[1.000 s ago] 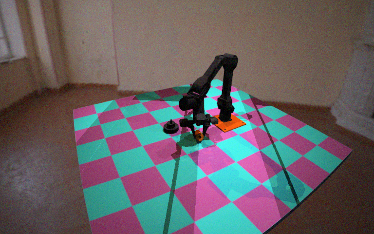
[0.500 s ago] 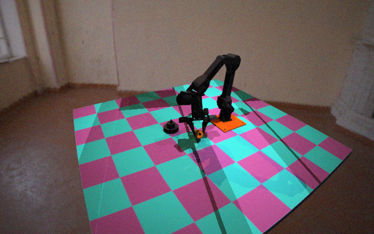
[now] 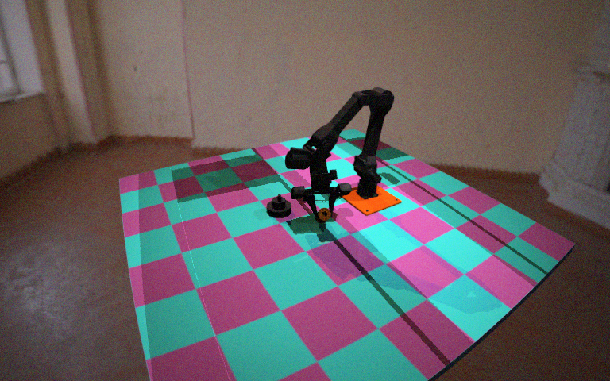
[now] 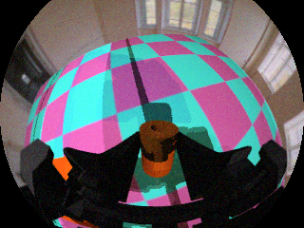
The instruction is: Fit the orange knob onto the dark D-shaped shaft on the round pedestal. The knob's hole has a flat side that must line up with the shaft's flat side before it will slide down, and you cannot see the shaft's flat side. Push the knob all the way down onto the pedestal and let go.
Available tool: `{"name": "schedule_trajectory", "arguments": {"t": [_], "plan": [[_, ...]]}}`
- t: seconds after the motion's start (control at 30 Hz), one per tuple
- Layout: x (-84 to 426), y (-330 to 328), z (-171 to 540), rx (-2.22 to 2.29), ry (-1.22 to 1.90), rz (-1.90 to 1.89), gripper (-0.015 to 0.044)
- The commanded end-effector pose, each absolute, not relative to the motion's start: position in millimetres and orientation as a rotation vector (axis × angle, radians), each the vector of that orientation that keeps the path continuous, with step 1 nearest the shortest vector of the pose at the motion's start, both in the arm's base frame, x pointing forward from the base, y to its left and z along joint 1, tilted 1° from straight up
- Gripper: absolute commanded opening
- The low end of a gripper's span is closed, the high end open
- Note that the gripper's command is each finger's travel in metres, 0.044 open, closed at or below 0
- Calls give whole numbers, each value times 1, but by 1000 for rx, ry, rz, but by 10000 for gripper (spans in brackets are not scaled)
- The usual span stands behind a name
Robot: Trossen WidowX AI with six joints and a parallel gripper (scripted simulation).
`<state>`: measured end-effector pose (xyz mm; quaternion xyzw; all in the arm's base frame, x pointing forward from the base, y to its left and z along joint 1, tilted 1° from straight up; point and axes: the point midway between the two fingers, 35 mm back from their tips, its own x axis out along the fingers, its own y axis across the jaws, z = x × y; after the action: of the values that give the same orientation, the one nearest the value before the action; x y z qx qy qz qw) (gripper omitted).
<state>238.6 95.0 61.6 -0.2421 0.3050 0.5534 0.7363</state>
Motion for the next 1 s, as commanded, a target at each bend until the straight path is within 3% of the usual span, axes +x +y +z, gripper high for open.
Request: {"name": "schedule_trajectory", "arguments": {"t": [0.0, 0.8, 0.97], "plan": [[237, 91, 61, -485, 602, 1232, 180], [229, 67, 54, -231, 268, 1287, 180], [230, 67, 56, -267, 315, 1280, 180]]}}
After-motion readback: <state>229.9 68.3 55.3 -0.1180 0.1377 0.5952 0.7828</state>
